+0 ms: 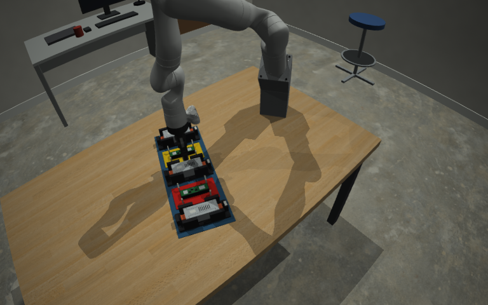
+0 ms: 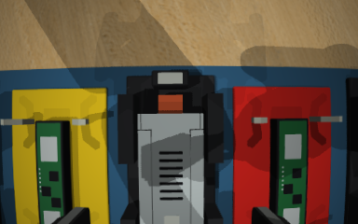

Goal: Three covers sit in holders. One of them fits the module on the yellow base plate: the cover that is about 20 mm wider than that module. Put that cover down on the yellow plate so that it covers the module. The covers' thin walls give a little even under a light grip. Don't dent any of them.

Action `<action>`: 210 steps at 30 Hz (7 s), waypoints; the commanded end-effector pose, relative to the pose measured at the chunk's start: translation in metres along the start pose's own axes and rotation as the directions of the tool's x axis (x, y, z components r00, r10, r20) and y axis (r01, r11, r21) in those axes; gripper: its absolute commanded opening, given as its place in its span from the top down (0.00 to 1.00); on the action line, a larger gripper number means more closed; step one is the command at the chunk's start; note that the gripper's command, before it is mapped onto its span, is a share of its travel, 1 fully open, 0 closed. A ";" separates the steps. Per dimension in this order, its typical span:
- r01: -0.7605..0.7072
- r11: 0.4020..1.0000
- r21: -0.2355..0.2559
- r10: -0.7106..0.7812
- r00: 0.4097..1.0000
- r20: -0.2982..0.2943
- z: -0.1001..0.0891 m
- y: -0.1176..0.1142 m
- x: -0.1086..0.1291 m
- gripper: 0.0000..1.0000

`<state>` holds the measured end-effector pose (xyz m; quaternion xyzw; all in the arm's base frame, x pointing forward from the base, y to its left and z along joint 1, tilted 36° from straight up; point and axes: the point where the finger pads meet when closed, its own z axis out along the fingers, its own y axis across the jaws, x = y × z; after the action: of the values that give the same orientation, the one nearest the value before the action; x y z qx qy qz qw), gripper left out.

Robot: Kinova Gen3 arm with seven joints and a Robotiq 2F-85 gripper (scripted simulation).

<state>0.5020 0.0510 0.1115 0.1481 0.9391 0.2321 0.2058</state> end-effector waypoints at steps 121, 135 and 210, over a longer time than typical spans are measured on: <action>0.009 1.000 0.000 -0.009 1.000 0.004 0.004 -0.220 -0.002 0.00; 0.010 1.000 0.002 -0.010 1.000 0.005 0.008 -0.216 -0.003 0.00; 0.007 1.000 0.001 -0.007 1.000 0.004 0.075 -0.216 -0.003 0.00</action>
<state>0.4955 -0.1069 -0.0525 0.1507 0.9382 0.2332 0.2066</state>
